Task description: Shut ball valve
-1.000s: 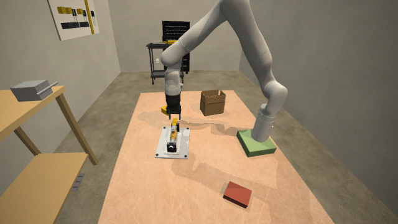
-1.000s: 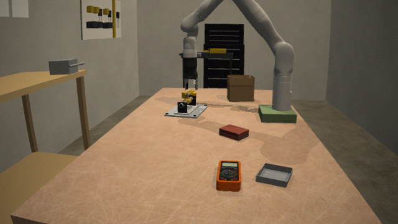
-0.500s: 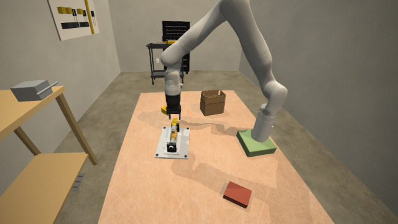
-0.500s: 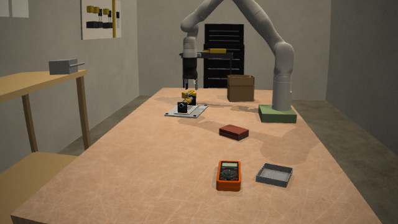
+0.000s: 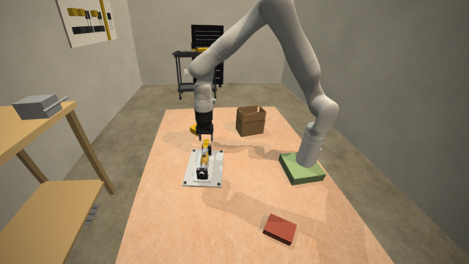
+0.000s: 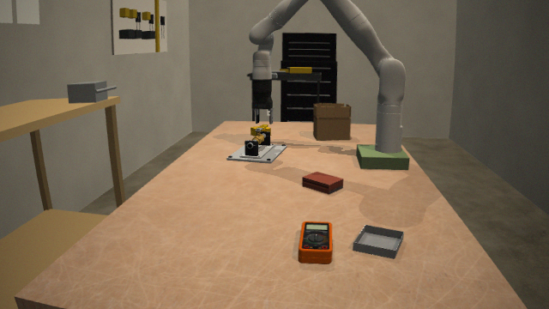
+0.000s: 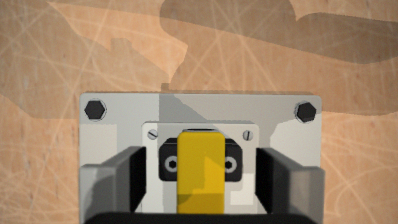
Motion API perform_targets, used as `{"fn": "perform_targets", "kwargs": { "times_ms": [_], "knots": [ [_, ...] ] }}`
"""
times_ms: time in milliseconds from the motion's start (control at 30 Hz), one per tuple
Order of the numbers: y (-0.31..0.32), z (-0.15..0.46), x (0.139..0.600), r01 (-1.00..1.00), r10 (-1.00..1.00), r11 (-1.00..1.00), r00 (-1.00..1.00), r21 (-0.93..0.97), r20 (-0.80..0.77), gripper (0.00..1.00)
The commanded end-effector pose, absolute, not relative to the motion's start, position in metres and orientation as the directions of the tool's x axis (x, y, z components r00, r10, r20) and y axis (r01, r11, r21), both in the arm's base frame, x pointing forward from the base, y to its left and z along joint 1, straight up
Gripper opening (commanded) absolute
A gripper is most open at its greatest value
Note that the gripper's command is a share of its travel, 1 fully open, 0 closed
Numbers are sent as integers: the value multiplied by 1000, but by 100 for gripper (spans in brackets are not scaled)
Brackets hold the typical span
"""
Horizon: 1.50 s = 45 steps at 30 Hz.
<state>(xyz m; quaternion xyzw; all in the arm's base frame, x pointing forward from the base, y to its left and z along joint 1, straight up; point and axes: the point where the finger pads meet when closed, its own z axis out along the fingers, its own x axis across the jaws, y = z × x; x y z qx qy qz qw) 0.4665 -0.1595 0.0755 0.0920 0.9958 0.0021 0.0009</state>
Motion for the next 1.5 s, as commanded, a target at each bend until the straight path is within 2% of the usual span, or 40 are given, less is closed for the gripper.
{"fn": "perform_targets", "kwargs": {
  "times_ms": [0,1467],
  "knots": [
    [-160,76,467,183,183,983,-983,4,-4,100],
    [-160,68,467,183,183,983,-983,4,-4,100]
  ]
}}
